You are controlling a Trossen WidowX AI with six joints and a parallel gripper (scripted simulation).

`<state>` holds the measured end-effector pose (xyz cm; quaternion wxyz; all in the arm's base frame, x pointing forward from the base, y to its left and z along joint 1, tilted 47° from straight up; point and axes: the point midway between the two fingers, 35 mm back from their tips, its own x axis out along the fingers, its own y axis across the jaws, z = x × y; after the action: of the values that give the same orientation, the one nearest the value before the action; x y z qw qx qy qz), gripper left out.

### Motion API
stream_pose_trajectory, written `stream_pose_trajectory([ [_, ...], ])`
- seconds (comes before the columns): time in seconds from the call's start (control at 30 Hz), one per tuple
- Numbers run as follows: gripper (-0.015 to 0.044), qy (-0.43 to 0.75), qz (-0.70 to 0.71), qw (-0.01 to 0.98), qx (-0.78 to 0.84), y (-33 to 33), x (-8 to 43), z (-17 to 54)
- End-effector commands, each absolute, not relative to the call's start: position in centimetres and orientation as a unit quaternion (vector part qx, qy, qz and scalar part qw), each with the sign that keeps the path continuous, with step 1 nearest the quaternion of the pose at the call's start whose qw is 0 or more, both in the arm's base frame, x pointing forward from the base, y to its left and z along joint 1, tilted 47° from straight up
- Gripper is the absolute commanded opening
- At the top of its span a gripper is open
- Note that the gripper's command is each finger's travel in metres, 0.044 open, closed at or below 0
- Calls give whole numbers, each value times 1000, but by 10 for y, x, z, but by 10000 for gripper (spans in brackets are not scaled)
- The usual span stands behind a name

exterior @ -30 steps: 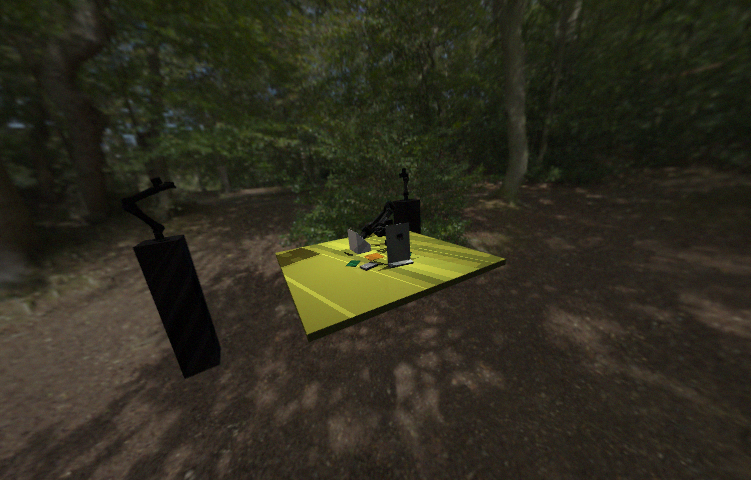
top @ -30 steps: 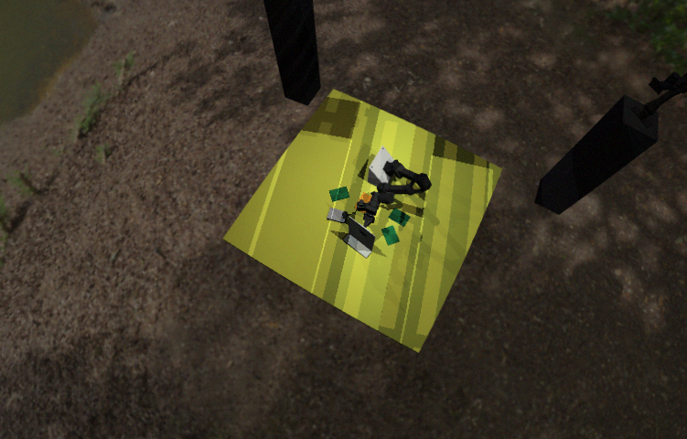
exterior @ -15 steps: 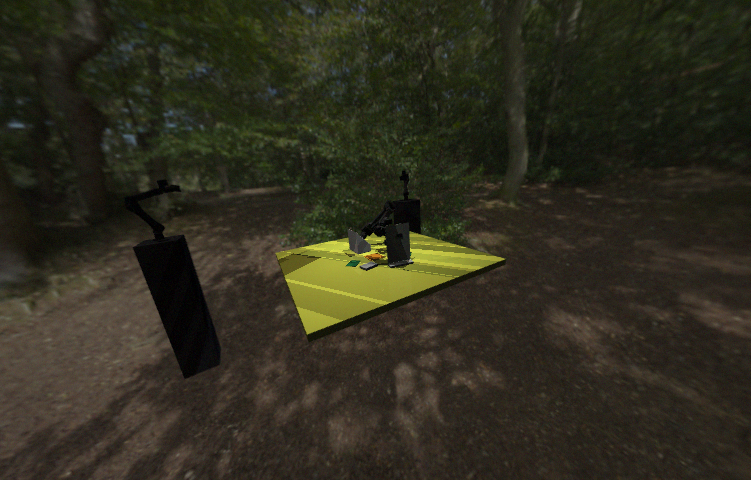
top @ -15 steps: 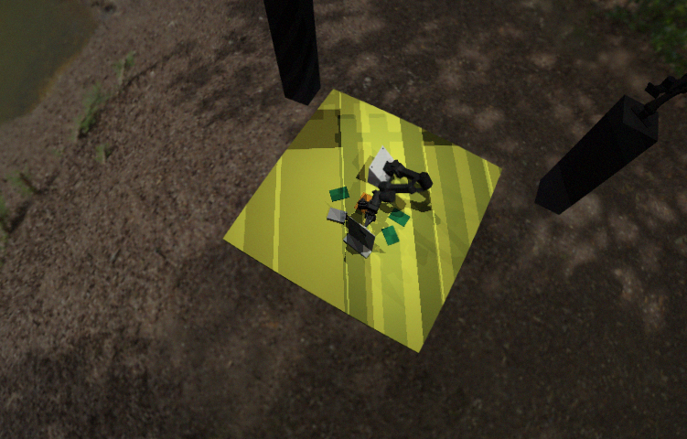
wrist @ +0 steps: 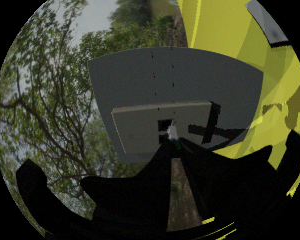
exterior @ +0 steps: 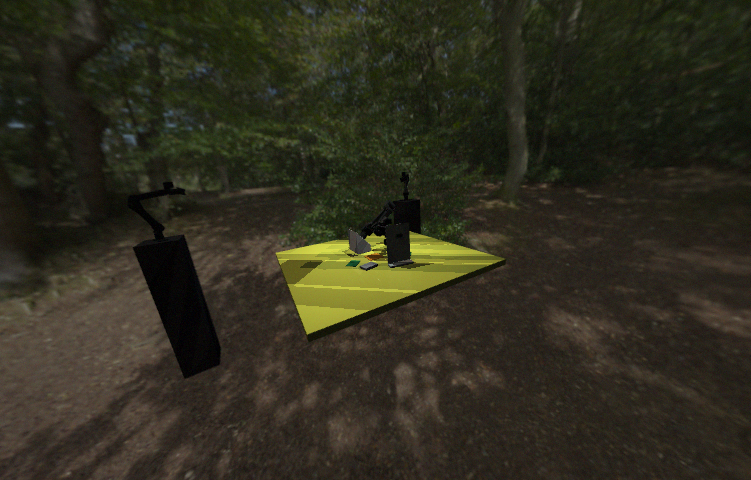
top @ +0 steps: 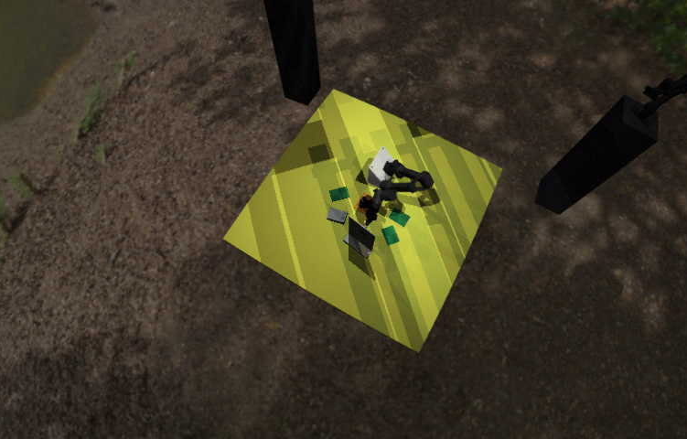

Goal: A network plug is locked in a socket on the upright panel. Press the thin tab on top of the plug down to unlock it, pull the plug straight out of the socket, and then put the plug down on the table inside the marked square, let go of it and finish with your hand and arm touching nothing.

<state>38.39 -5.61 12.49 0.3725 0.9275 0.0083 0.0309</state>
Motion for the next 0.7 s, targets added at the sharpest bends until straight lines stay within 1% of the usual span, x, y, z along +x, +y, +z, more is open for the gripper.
stream_pose_trajectory([
  [0.0, 0, 10, 31, 373, 927, -55, 381, 125],
  [0.67, 0, 12, 28, 373, 927, -53, 369, 126],
])
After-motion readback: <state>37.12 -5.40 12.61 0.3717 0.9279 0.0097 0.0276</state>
